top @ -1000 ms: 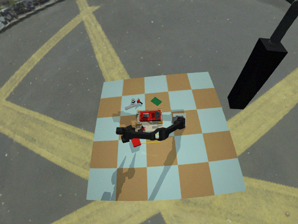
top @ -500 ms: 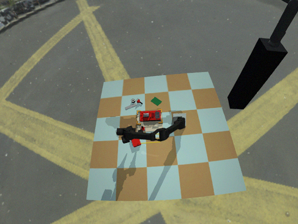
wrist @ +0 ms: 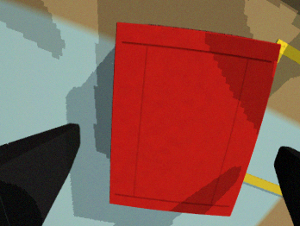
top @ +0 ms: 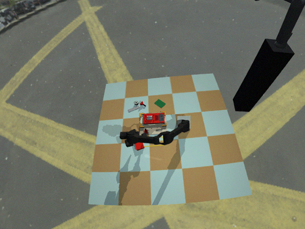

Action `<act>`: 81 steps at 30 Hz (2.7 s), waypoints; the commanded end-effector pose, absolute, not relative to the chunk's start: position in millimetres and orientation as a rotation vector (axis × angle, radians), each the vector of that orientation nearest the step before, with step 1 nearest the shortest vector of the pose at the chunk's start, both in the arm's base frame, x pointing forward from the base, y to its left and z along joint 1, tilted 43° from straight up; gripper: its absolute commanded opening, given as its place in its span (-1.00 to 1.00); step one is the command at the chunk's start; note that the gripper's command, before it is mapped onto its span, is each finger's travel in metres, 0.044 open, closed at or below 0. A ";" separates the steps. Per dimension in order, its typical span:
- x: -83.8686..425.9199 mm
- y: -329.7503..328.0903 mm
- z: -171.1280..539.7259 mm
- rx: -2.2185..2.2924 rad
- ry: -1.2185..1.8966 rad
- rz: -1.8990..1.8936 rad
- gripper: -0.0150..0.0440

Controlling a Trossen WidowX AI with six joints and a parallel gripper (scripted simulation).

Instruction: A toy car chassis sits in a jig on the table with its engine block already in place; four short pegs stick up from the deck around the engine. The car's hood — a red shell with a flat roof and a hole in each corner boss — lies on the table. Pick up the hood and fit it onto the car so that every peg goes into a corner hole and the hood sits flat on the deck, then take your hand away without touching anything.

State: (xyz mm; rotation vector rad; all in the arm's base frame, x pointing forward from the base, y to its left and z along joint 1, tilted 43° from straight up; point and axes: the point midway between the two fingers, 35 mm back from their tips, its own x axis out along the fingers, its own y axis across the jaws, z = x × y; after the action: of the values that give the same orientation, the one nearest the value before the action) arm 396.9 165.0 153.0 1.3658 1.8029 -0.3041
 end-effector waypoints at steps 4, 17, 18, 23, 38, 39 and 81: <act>394.3 169.2 147.8 1.370 1.810 -0.310 1.00; 393.9 172.4 144.5 1.371 1.810 -0.310 1.00; 393.9 172.7 144.1 1.371 1.810 -0.310 1.00; 393.7 174.4 142.4 1.371 1.810 -0.310 1.00; 393.2 179.4 137.1 1.371 1.810 -0.309 1.00; 393.2 179.8 136.7 1.371 1.810 -0.309 1.00; 396.4 158.4 160.2 1.368 1.805 -0.305 -0.49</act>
State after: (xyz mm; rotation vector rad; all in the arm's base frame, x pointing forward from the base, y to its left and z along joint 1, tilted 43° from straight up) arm 393.8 166.4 150.6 1.3659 1.8123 -0.3143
